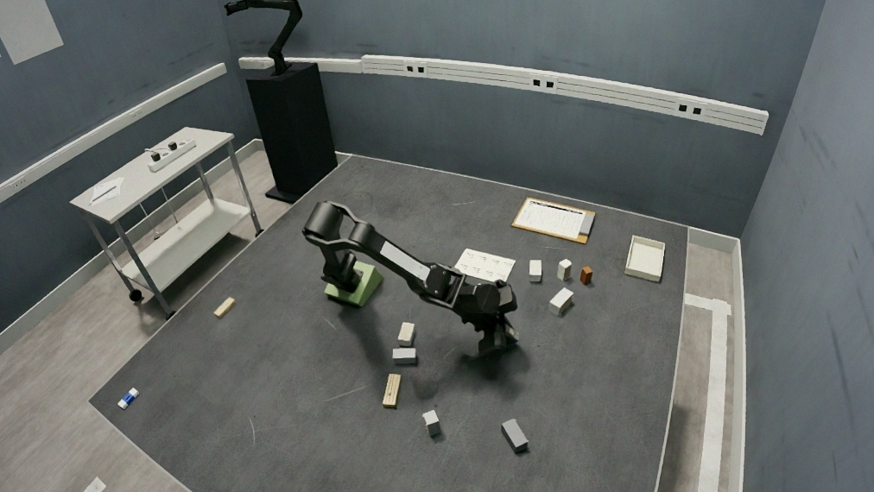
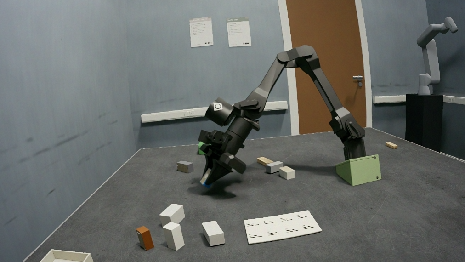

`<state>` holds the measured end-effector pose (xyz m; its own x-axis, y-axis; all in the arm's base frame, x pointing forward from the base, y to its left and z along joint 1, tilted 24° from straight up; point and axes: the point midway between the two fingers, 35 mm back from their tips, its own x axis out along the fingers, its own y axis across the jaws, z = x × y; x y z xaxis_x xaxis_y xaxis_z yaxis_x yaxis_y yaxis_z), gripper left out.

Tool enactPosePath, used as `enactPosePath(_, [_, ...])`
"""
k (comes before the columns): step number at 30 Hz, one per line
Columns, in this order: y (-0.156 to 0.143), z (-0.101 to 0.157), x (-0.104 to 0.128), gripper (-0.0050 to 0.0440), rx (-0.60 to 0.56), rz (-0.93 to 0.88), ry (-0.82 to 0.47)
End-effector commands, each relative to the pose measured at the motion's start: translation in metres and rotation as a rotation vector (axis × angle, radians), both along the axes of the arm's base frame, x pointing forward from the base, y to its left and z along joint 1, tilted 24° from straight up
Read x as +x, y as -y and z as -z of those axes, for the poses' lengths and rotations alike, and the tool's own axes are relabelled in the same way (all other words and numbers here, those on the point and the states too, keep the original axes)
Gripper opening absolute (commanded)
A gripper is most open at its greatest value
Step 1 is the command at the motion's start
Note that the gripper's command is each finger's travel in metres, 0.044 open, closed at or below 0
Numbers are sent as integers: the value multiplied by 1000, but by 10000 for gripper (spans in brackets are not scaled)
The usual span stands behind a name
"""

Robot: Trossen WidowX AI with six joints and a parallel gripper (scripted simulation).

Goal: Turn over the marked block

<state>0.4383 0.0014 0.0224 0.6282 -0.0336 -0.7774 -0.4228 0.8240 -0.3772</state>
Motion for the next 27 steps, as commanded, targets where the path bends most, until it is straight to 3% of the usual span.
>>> enactPosePath(1, [0, -11, 2, -50, 2, 0, 27])
enactPosePath(27, [1, -6, 1, -50, 2, 0, 18])
